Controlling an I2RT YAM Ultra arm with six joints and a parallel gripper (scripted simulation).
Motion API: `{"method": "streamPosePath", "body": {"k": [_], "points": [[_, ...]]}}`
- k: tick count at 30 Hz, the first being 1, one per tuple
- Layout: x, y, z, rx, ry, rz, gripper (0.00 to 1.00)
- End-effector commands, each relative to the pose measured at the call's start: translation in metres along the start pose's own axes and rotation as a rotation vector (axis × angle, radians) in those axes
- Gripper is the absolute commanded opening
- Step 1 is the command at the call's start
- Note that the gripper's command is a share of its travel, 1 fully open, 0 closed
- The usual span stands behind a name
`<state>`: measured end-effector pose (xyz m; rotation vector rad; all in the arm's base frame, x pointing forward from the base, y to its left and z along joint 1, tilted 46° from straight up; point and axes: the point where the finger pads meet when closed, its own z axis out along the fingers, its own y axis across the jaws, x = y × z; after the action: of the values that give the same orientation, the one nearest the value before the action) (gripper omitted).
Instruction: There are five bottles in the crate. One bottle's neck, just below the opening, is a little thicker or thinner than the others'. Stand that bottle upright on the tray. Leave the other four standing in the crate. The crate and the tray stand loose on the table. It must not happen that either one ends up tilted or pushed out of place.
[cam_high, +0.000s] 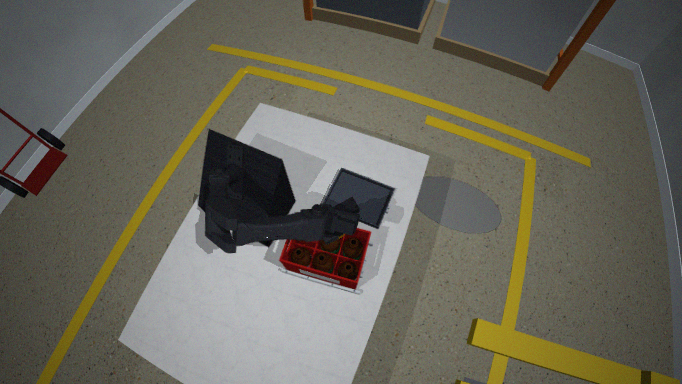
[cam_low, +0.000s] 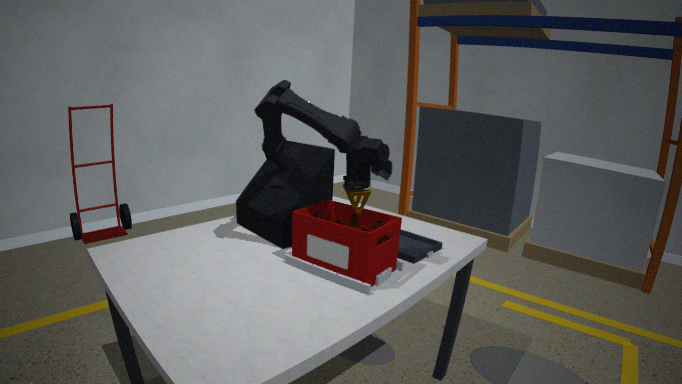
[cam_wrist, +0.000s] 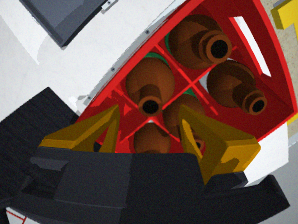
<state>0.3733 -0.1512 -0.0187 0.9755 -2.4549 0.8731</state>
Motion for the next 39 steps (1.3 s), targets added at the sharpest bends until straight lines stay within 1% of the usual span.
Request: {"method": "streamPosePath", "body": {"k": [1,28,35,39], "points": [[-0.01,-0.004,-0.013,0.022,-0.029,-0.001,0.61],[-0.01,-0.004,-0.012,0.022,-0.029,-0.001,0.61],[-0.012,-0.002,-0.009,0.022,-0.029,-0.004,0.61],[-0.01,0.005,-0.003,0.01,-0.017,-0.024,0.61]]}}
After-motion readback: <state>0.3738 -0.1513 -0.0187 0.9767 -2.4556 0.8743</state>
